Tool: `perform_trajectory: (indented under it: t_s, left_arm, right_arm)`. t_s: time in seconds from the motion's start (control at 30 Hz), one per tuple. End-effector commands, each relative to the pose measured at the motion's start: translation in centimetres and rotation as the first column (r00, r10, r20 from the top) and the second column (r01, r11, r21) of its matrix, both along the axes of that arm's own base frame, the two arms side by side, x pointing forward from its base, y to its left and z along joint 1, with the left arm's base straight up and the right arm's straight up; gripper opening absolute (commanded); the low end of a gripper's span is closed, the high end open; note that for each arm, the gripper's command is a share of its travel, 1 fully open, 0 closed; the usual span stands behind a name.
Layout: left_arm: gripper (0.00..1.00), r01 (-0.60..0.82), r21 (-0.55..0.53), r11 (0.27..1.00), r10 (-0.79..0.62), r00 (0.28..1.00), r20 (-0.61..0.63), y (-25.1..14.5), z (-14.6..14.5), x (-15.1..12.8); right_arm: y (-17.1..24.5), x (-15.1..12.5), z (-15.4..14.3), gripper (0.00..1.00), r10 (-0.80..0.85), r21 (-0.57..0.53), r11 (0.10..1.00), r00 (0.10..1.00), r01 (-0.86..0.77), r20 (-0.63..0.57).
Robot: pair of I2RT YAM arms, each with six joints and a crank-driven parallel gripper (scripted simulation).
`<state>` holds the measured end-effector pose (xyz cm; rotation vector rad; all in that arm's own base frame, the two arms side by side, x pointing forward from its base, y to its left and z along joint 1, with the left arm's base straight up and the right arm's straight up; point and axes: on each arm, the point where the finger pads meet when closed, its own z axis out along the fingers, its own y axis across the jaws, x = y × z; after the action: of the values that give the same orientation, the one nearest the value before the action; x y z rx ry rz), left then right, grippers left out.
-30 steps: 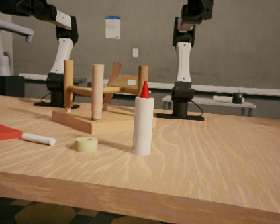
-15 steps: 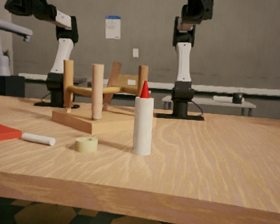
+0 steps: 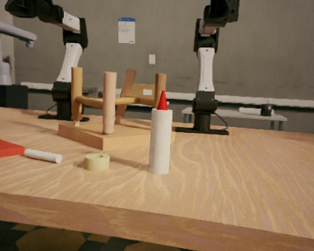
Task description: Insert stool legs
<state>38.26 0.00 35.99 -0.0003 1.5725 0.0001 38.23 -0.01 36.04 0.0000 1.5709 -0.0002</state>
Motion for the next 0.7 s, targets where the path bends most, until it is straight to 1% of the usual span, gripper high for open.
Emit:
perform_trajectory:
  t_s: [0.0, 0.17, 0.2, 0.67]
  left_arm:
    - [0.00, -0.006, -0.005, 1.000, 0.007, 0.999, 0.035, 0.08, 1.13, -0.05]
    - [0.00, -0.006, -0.005, 1.000, 0.007, 0.999, 0.035, 0.08, 1.13, -0.05]
    - [0.00, -0.006, -0.005, 1.000, 0.007, 0.999, 0.035, 0.08, 1.13, -0.05]
    - [0.00, -0.006, -0.005, 1.000, 0.007, 0.999, 0.035, 0.08, 1.13, -0.05]
  right_arm:
    - [-0.15, 0.24, 0.81, 0.00, -0.004, -0.005, 1.000, 1.000, 0.004, 0.024]
    - [-0.15, 0.24, 0.81, 0.00, -0.004, -0.005, 1.000, 1.000, 0.004, 0.024]
    - [-0.15, 0.24, 0.81, 0.74, -0.004, -0.005, 1.000, 1.000, 0.004, 0.024]
    - [-0.15, 0.24, 0.81, 0.74, -0.004, -0.005, 1.000, 1.000, 0.004, 0.024]
